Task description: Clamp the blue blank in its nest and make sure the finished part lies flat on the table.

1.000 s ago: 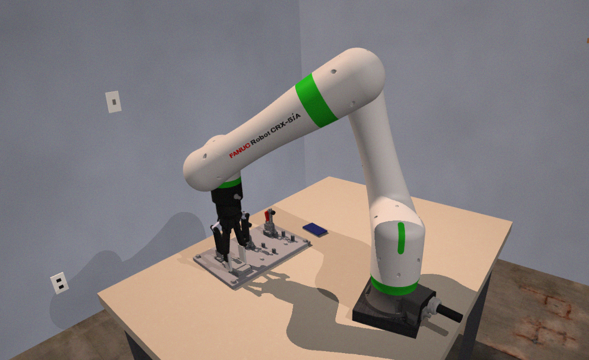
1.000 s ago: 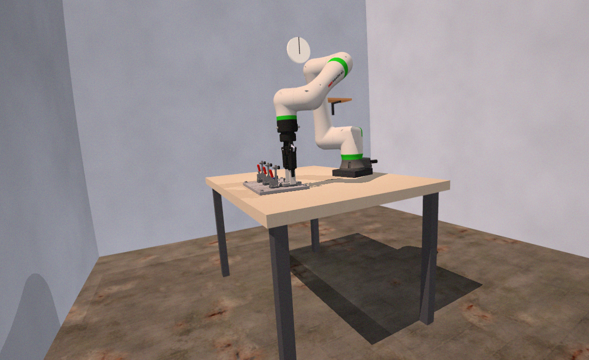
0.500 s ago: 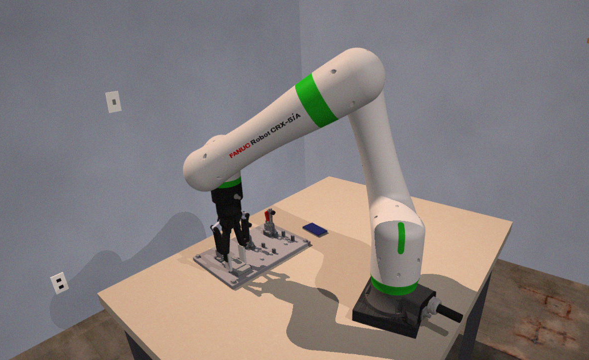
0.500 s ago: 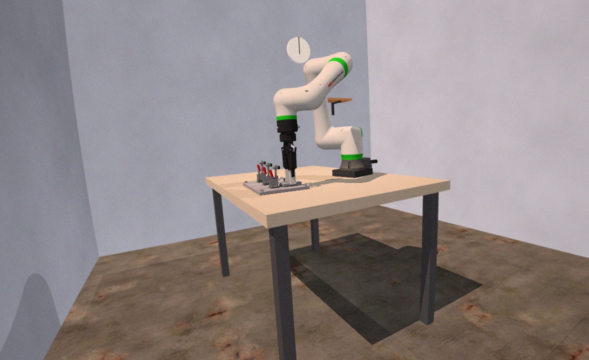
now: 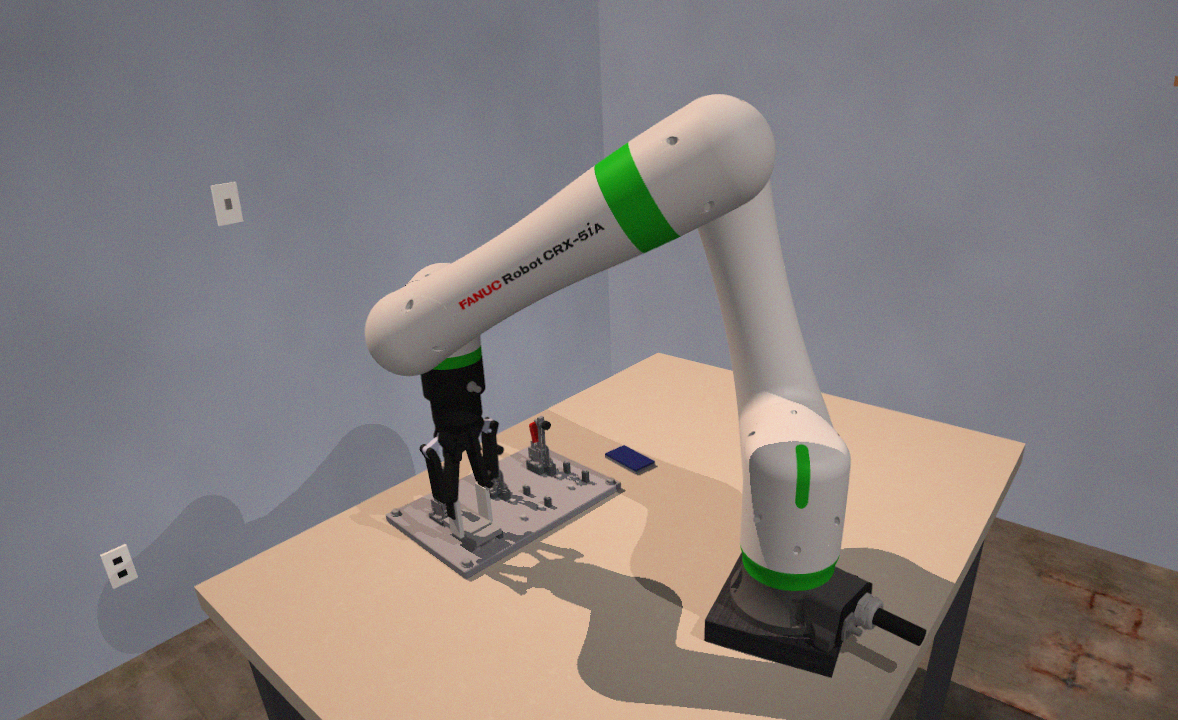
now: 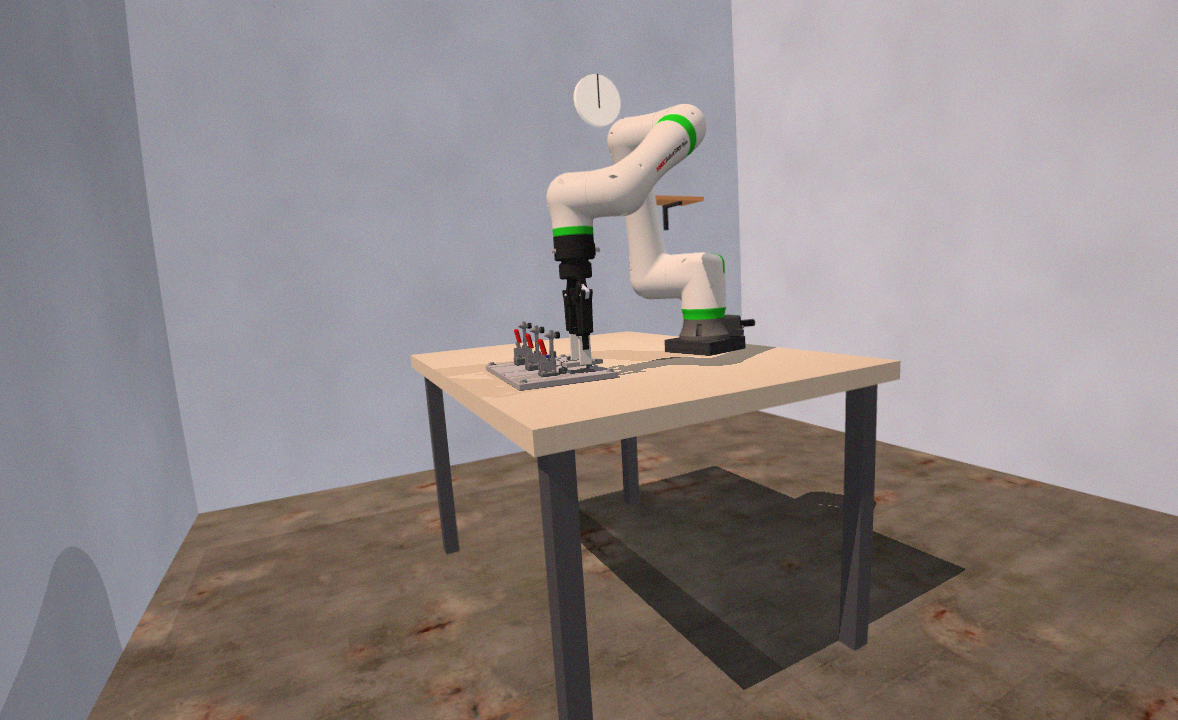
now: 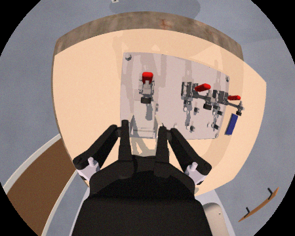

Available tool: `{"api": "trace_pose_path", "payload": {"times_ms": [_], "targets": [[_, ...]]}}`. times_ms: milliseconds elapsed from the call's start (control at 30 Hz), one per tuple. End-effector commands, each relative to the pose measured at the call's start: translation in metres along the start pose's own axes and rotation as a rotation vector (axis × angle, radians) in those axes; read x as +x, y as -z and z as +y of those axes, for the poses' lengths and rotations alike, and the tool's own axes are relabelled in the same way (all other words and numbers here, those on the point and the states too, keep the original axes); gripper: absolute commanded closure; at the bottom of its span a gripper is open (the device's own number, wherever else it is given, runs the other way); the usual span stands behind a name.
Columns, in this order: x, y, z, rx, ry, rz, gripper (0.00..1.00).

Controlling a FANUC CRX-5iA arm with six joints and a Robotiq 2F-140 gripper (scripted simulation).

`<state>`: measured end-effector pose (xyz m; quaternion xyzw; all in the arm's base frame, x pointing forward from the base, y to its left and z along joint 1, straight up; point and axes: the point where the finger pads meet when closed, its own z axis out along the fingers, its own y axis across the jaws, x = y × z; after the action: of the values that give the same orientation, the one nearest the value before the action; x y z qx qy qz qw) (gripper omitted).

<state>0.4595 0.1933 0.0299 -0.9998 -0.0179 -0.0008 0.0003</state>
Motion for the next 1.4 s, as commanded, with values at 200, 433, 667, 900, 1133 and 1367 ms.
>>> {"api": "trace_pose_path", "payload": {"times_ms": [200,433,667,900,1133,1367], "targets": [[0.000,0.015,0.000,0.000,0.000,0.000,1.00],[0.000,0.023,0.000,0.000,0.000,0.000,1.00],[0.000,0.026,0.000,0.000,0.000,0.000,1.00],[-0.001,0.031,0.000,0.000,0.000,0.000,1.00],[-0.005,0.046,0.000,0.000,0.000,0.000,1.00],[-0.008,0.060,0.000,0.000,0.000,0.000,1.00]]}}
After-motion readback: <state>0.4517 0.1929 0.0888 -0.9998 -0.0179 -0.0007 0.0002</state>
